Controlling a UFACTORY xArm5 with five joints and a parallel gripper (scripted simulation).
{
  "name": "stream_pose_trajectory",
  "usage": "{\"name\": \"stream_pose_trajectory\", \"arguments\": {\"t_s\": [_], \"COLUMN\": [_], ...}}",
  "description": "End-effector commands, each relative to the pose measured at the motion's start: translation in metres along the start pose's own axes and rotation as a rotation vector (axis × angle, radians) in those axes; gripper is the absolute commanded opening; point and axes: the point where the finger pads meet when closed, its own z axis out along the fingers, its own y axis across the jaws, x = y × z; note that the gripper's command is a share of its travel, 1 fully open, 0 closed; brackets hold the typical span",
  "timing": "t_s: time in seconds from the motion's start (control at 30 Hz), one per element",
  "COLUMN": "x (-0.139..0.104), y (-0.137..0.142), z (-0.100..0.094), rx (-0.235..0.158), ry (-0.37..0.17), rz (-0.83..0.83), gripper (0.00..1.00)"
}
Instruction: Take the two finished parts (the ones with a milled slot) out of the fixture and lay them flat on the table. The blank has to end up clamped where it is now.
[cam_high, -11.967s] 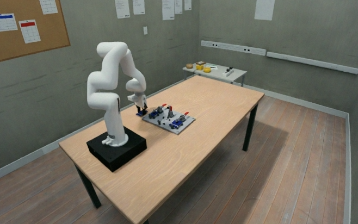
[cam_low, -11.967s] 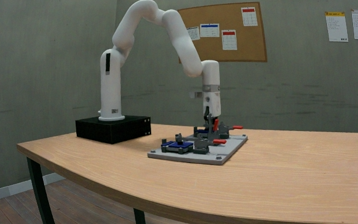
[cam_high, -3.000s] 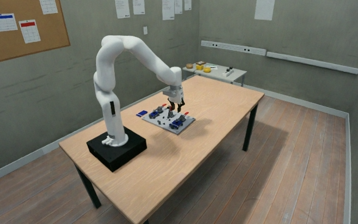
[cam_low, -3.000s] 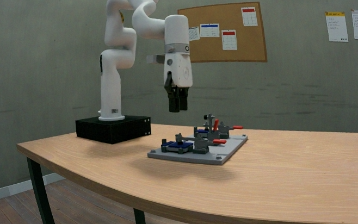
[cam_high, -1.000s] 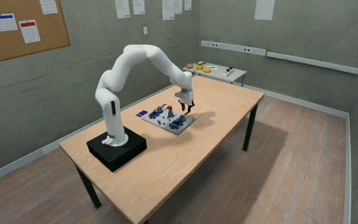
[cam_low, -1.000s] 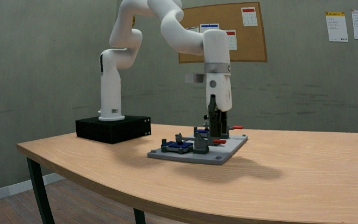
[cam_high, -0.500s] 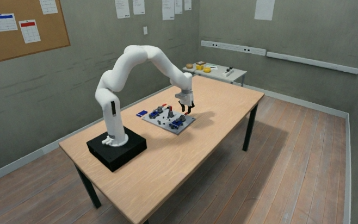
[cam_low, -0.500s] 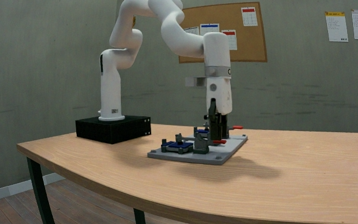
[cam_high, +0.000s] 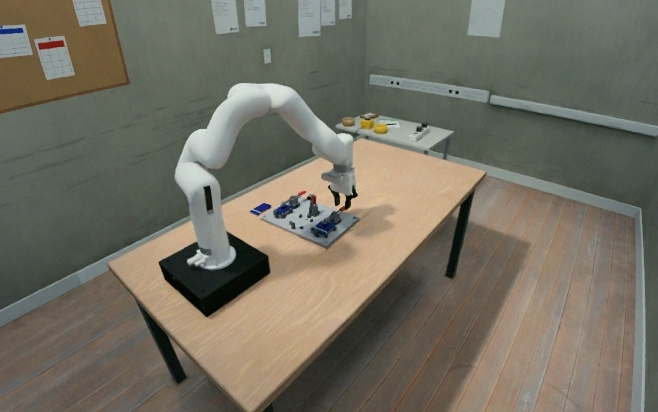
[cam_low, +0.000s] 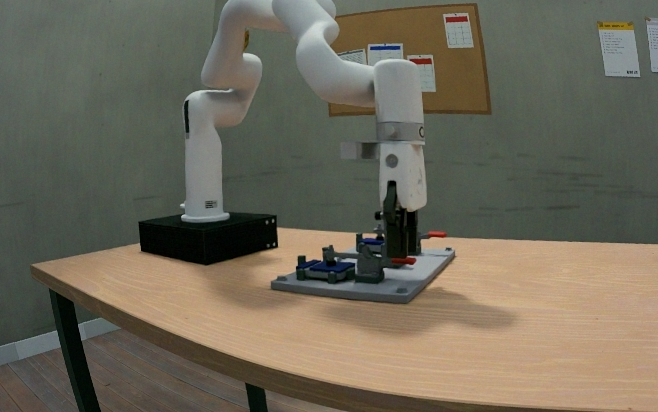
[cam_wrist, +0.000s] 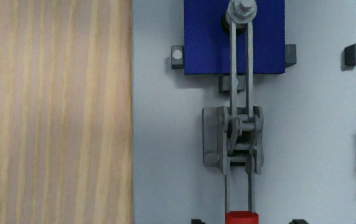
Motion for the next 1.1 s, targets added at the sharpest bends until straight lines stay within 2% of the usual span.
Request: {"name": "stream_pose_trajectory", "arguments": {"t_s": [0.0, 0.3, 0.63, 1.07], "x": [-0.002, -0.002, -0.003, -0.003], "y": [0.000, -0.001, -0.001, -0.001], "z": [-0.002, 0.006, 0.023, 0.025], "rx": [0.001, 0.001, 0.001, 0.001], "ry": [-0.004, -0.004, -0.004, -0.004], "rz": [0.000, 0.000, 0.000, 0.000], "gripper": [0.48, 0.48, 0.48, 0.48]}}
